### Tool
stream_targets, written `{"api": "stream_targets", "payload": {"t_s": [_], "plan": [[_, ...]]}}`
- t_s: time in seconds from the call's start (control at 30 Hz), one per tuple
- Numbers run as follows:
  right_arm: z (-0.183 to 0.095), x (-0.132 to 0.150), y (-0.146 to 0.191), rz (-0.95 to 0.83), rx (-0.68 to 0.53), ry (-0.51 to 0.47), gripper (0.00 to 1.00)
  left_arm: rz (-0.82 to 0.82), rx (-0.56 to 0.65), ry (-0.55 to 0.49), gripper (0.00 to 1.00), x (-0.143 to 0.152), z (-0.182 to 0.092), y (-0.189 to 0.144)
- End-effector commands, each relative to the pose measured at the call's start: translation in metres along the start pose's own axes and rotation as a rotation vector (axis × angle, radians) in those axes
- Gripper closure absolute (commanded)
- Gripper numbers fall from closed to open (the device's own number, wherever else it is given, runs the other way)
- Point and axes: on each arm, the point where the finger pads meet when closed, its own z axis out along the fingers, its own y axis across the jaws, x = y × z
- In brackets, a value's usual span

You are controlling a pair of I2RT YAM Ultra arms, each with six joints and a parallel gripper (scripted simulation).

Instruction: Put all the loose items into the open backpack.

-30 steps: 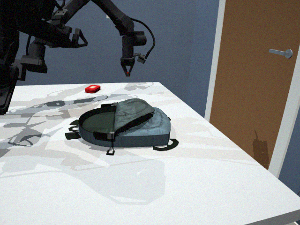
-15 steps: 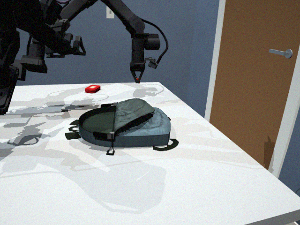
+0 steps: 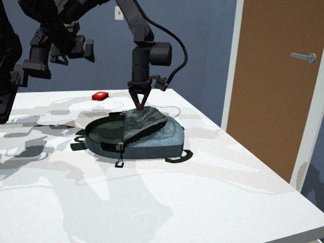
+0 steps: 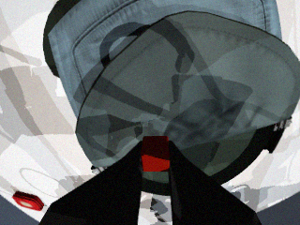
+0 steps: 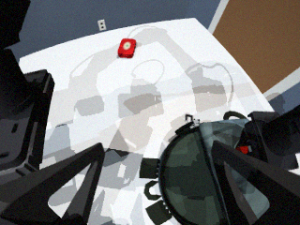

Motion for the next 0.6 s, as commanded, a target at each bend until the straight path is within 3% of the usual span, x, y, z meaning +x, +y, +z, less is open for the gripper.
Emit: {"api": "stream_targets", "payload": {"t_s": [0.0, 0.07, 0.23, 0.33, 0.47, 0.57], "plan": [[-0.016, -0.001, 0.006, -0.06, -0.183, 0.05, 0.0, -0.054, -0.035, 0.023, 0.86, 0.026, 0.01, -0.058], [-0.027, 0.004, 0.007, -0.058, -0.235, 0.063, 0.0, -0.031, -0.054, 0.036, 0.86, 0.045, 0.015, -0.083], [-0.043, 0.01, 0.009, -0.05, -0.298, 0.074, 0.0, -0.013, -0.06, 0.022, 0.86, 0.054, 0.017, -0.105], [-0.055, 0.014, 0.014, 0.076, -0.362, 0.097, 0.0, 0.012, -0.073, 0.034, 0.86, 0.068, 0.021, -0.114], [-0.068, 0.054, 0.017, 0.237, -0.355, 0.234, 0.0, 0.039, -0.077, 0.035, 0.86, 0.073, 0.02, -0.119], [-0.084, 0.069, 0.025, 0.277, -0.401, 0.26, 0.0, 0.043, -0.079, 0.038, 0.86, 0.074, 0.021, -0.12]]}}
